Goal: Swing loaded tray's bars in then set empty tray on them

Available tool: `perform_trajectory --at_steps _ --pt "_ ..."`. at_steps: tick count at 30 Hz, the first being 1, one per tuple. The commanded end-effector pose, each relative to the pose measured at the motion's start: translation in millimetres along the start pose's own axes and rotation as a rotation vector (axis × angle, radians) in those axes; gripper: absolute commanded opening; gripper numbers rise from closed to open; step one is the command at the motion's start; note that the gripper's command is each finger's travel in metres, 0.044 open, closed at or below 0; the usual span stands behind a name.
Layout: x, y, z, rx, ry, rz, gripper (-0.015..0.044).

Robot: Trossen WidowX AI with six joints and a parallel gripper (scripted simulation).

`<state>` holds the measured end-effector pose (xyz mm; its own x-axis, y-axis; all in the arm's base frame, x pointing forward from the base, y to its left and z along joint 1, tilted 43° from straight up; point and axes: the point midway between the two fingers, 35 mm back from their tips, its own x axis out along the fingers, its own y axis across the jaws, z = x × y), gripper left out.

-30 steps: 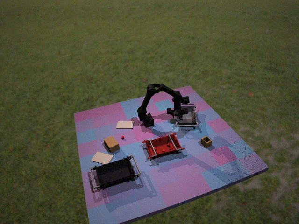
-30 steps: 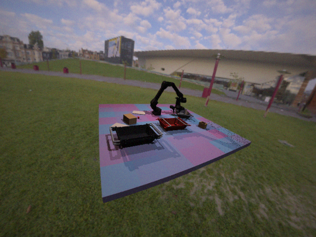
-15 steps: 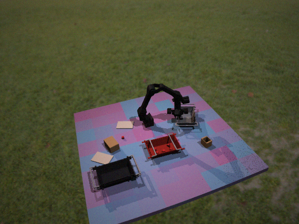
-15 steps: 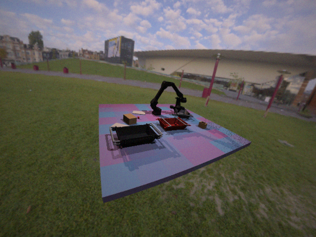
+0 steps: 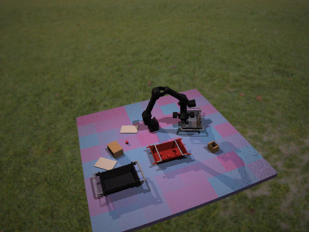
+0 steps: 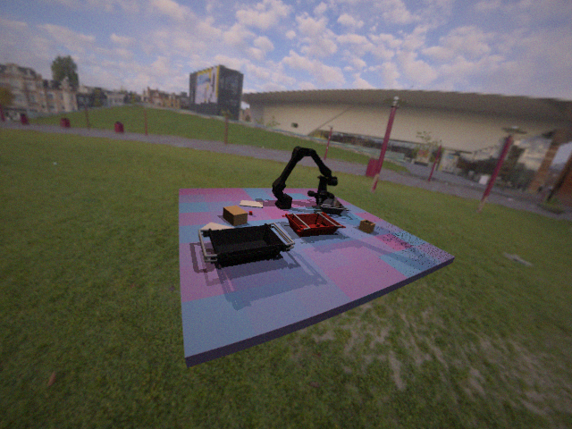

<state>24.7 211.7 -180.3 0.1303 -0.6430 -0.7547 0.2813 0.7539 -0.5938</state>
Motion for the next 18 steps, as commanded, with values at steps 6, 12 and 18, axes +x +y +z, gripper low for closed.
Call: perform_trajectory --at_steps 6,12,18 --pt "-14 0 0 -0.002 0.000 -0.008 0.0000" --pt "-51 1 0 -0.002 0.000 -0.008 0.0000" --pt "-80 -1 0 -0.002 0.001 -0.008 0.0000"
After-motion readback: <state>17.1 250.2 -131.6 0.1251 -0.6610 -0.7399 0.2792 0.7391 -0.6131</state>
